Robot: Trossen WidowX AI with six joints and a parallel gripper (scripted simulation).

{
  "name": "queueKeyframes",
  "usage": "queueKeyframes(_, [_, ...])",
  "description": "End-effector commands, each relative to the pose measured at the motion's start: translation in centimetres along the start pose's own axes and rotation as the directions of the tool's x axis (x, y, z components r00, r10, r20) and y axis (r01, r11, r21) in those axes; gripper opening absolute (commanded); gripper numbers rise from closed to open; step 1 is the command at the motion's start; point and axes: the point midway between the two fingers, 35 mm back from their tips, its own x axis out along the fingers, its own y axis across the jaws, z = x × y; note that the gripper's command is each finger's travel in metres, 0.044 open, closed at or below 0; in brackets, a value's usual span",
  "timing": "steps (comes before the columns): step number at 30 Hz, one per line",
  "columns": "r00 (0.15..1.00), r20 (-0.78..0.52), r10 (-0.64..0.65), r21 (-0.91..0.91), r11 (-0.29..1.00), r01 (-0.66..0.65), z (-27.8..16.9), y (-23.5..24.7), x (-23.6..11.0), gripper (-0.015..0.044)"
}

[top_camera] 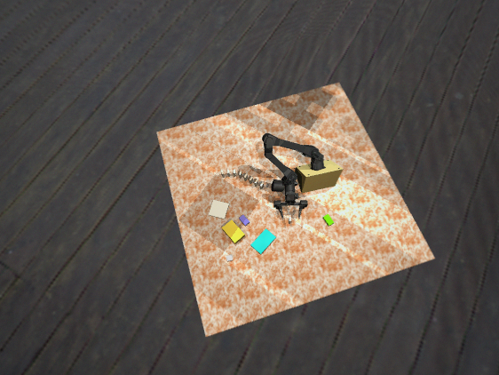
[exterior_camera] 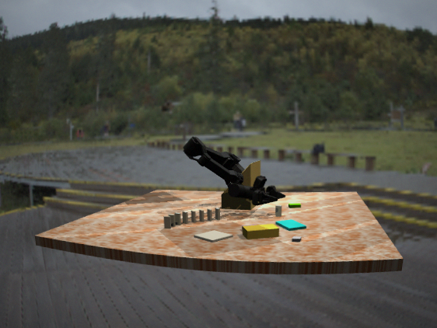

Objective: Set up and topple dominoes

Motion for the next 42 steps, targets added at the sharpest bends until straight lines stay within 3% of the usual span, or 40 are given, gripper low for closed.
queueKeyframes(1, [1.000,-0.004,-0.010,0.003,1.000,0.010,1.5,-0.1,-0.3,0.0440])
queueKeyframes(6, [0.999,-0.034,0.010,0.068,0.998,-0.007,1.2,-0.2,0.2,0.0440])
queueKeyframes(11, [0.971,-0.209,0.118,0.415,0.910,-0.021,-0.4,-0.7,2.5,0.0440])
queueKeyframes(16, [0.888,-0.406,0.214,0.680,0.721,0.137,-1.4,-1.4,4.0,0.0440])
queueKeyframes(20, [0.791,-0.553,0.262,0.759,0.550,0.348,-1.7,-2.2,4.3,0.0440])
queueKeyframes(27, [0.544,-0.802,0.247,0.598,0.329,0.731,1.0,-3.3,3.9,0.0440])
queueKeyframes(42, [0.185,-0.981,0.064,0.190,0.076,0.979,5.0,-1.0,2.4,0.0440])
